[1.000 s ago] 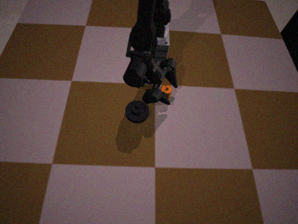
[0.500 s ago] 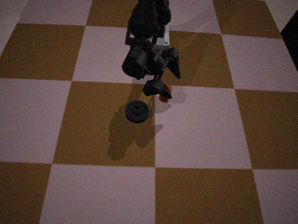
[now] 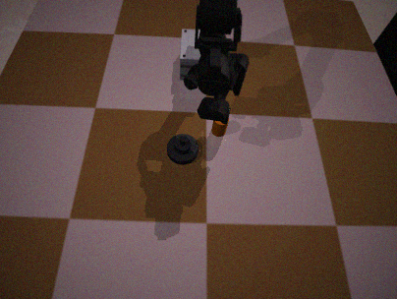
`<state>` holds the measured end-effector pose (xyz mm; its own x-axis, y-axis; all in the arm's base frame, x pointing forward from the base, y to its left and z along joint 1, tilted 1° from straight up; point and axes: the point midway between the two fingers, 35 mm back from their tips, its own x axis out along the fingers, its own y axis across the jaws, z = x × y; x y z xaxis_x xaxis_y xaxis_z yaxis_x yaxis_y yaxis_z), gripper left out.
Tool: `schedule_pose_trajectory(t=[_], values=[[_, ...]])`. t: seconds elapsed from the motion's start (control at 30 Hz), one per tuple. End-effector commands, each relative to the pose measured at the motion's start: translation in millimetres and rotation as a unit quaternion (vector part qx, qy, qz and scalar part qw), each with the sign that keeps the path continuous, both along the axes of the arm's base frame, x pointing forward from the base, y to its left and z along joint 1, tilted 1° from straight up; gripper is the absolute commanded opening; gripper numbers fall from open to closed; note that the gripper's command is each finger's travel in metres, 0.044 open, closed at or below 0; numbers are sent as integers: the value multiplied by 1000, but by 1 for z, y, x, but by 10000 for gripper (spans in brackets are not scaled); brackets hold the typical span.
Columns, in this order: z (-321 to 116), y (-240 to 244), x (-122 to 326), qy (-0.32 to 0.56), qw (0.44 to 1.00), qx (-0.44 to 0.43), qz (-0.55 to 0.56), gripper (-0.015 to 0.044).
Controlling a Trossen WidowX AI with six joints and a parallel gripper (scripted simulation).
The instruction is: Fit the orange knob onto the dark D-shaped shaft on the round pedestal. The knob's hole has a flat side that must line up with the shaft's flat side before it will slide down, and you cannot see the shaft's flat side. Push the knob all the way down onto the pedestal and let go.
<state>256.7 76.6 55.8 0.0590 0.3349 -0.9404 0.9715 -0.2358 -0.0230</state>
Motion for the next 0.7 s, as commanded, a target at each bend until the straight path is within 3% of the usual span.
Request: schedule_pose_trajectory(t=[0.0, 0.47, 0.67], values=[[19, -5, -1, 15, 986, -168, -3, 440], [20, -5, -1, 13, 984, -176, 4, 440], [20, -5, -1, -31, 947, -181, 264, 440]])
